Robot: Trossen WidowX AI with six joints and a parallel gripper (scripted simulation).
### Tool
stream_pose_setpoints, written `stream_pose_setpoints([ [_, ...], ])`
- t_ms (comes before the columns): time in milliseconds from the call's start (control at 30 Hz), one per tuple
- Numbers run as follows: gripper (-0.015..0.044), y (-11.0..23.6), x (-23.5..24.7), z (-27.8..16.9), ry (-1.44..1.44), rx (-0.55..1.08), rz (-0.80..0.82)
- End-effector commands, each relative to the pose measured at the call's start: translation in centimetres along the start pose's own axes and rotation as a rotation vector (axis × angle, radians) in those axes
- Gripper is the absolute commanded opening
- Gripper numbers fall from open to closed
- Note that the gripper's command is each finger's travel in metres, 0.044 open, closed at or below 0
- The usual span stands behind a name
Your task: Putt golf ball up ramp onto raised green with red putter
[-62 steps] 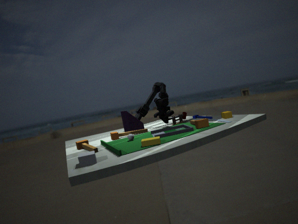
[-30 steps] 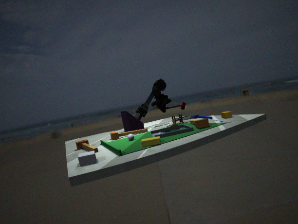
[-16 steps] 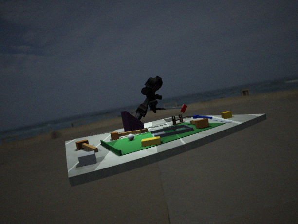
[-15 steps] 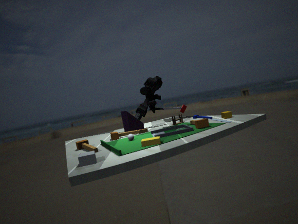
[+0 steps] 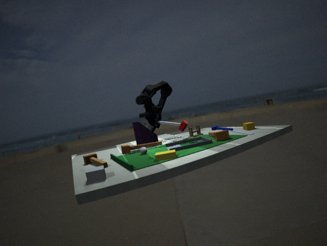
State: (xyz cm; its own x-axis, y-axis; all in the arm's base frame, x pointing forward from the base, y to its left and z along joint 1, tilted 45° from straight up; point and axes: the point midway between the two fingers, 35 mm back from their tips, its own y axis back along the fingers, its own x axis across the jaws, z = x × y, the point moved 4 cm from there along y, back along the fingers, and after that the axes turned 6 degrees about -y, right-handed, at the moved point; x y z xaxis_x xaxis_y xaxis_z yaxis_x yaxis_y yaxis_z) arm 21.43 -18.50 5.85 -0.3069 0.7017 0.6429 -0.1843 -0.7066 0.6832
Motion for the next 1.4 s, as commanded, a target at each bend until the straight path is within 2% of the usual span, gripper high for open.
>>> stream_pose_setpoints([
  [0,0.0,0.3,-2.3,-2.4,-0.165,0.012,-0.015],
  [600,0.0,0.3,-9.6,-12.4,-0.879,0.012,-0.055],
  [833,0.0,0.1,-9.7,-12.5,-0.886,0.012,-0.055],
  [1133,0.0,-3.4,-9.8,-12.6,-0.885,0.011,-0.054],
  [1367,0.0,-4.0,-9.8,-12.6,-0.885,0.011,-0.054],
])
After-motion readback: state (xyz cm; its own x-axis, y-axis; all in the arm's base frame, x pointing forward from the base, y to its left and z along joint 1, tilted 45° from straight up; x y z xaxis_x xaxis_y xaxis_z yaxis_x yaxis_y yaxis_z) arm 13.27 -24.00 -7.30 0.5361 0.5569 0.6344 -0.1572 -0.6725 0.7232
